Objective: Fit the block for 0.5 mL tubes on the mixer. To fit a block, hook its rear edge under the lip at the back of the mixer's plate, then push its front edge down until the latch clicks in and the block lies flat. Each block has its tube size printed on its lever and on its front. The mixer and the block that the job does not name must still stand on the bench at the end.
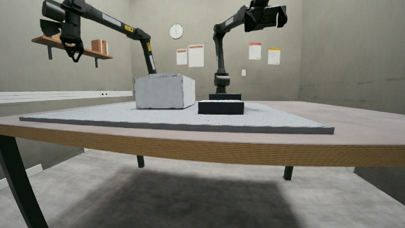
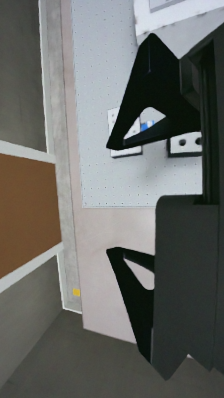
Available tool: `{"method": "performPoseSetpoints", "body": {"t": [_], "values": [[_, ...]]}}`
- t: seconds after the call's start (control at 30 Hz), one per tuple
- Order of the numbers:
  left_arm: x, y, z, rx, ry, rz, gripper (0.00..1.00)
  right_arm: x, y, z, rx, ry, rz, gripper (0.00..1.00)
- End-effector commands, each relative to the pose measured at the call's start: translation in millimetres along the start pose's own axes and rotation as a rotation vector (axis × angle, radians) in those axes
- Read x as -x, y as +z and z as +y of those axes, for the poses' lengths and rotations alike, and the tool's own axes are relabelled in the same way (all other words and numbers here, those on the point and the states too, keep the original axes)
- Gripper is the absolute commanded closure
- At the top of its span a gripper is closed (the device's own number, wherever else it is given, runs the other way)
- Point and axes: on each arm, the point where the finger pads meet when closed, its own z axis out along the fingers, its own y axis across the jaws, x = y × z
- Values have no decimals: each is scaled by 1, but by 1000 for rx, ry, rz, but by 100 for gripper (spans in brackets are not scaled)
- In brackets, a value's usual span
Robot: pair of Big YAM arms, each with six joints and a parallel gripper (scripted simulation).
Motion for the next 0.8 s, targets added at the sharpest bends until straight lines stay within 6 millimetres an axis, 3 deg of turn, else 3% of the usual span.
{"method": "performPoseSetpoints", "body": {"t": [0.0,0.17,0.27,0.77], "values": [[2,-8,1,6,-5,-10,0,-18,0,-6,-16,-92,20,0],[2,-8,1,7,-4,-10,0,-39,-31,-12,8,-94,-7,0],[2,-8,1,7,-4,-10,0,-39,-33,-13,9,-112,-10,0],[2,-8,1,8,-2,-10,0,-95,-48,-55,-11,-346,19,0]]}}
